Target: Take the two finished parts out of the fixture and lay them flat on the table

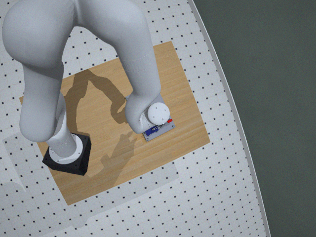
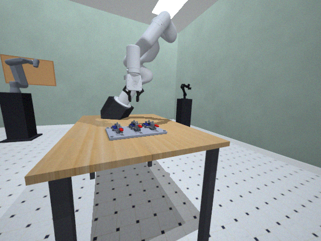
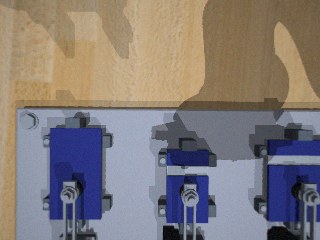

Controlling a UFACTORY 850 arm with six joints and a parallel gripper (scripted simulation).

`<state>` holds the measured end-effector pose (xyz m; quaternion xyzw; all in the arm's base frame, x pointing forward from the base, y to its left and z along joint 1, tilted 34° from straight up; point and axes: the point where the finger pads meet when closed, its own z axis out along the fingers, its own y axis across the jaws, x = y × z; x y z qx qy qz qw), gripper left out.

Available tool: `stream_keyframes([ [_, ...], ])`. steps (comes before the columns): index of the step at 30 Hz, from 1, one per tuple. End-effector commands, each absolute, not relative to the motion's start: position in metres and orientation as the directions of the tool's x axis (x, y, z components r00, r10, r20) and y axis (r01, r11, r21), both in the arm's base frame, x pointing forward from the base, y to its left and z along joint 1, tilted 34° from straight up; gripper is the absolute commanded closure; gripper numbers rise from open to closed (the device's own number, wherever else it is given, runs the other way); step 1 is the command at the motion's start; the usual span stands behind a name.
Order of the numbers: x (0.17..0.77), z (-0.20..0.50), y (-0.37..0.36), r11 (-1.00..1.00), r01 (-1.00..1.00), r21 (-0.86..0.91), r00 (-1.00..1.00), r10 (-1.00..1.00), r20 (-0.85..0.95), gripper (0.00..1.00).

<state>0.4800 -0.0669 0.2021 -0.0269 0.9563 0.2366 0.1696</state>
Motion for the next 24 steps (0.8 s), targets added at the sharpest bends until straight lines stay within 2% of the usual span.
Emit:
stream_keyframes([
  [1,0.480,0.203,-0.067,0.887,-0.132,0.443,-0.941,0.029,-0.338,0.52],
  [24,0.490,0.177,-0.053,0.887,-0.132,0.443,-0.941,0.029,-0.338,0.52],
])
